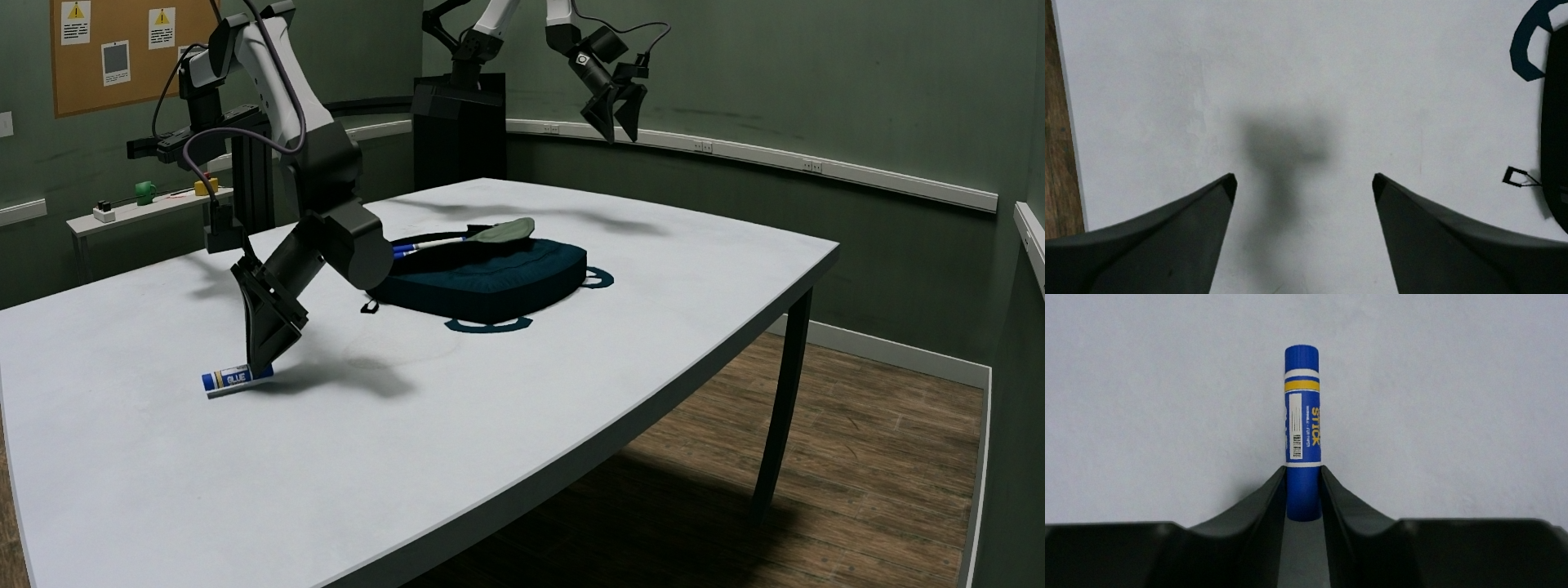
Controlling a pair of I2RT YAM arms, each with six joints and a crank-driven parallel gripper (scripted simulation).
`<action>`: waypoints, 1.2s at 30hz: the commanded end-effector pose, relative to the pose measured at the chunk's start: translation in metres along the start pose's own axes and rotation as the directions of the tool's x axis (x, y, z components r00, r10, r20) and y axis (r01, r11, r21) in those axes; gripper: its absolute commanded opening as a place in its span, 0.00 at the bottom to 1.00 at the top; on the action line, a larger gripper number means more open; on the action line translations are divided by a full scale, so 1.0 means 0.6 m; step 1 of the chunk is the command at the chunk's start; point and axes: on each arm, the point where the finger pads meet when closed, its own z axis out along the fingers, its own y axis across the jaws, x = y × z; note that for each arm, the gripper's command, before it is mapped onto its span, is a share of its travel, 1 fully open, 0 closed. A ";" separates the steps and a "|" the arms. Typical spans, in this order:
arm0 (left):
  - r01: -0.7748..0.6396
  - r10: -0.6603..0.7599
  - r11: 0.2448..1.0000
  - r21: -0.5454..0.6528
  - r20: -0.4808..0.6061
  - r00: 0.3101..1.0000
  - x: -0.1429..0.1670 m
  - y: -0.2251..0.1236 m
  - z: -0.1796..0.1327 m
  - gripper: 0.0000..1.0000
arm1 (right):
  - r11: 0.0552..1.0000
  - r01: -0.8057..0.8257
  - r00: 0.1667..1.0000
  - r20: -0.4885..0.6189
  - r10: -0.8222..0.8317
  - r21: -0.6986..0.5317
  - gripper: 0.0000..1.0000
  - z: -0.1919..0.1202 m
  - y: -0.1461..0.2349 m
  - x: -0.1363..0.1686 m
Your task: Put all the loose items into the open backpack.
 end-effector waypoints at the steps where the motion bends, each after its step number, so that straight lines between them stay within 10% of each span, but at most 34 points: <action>1: -0.003 0.003 1.000 0.000 0.015 1.000 -0.009 -0.001 0.000 0.90 | 0.999 -0.036 0.999 -0.005 0.036 -0.033 0.14 -0.051 0.027 -0.050; 20: -0.003 0.003 1.000 0.000 0.015 1.000 -0.009 -0.001 0.000 0.90 | 0.998 -0.053 0.999 -0.010 0.052 -0.041 0.14 -0.138 0.029 -0.162; 36: -0.003 0.003 1.000 0.000 0.015 1.000 -0.009 -0.001 0.000 0.90 | 1.000 -0.017 1.000 0.007 0.017 -0.011 0.14 -0.032 0.004 -0.043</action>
